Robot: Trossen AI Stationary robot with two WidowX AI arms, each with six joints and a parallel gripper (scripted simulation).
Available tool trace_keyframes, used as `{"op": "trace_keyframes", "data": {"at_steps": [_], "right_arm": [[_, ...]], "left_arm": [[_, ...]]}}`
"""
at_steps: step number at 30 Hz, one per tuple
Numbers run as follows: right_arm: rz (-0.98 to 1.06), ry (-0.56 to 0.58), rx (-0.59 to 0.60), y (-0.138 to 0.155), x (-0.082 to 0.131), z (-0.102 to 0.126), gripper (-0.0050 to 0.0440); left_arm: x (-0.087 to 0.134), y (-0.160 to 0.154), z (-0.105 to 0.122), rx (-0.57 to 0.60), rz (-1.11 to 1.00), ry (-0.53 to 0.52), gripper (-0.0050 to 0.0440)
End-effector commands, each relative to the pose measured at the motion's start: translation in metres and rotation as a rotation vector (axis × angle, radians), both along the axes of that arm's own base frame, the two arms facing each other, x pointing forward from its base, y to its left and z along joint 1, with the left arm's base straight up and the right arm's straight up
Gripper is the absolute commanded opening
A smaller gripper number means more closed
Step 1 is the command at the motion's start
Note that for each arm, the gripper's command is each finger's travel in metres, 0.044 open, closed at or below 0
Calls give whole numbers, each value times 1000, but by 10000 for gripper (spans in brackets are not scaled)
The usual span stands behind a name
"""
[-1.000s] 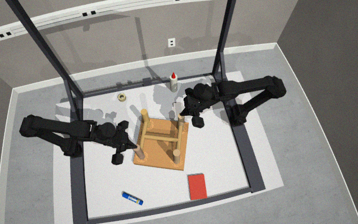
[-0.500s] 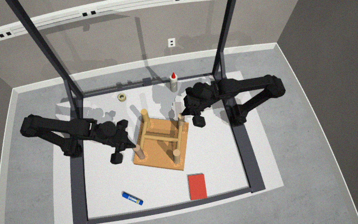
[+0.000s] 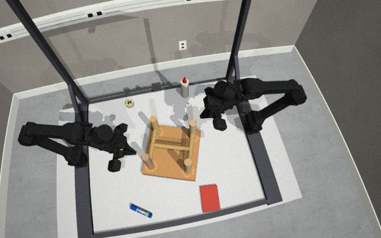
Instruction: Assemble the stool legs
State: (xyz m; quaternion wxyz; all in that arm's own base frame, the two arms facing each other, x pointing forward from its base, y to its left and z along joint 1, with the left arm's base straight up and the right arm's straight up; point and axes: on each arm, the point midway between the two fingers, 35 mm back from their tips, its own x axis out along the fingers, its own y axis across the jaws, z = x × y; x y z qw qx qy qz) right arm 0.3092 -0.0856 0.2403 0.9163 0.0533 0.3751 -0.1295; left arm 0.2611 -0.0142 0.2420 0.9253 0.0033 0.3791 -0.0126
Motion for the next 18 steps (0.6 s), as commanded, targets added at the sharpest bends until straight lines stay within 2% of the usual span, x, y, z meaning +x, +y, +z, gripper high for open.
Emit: {"op": "trace_keyframes", "data": {"at_steps": [1,4,8,13,18], "right_arm": [[-24,-44,16,0,-5,16,20],[-46,-83,43,-3,-1,16,20],[-28,-132,69,-5,13,10,20],[25,-225,82,-5,30,11,20],[57,-279,86,-5,39,12,20]], "left_arm": [[-4,0,9,3,-2,-22,68],[-10,6,-1,1,-7,-35,140],[-21,18,-10,-3,-12,-105,236],[-36,34,-23,-5,-20,-200,240],[-43,42,-29,-5,-24,-247,240]]}}
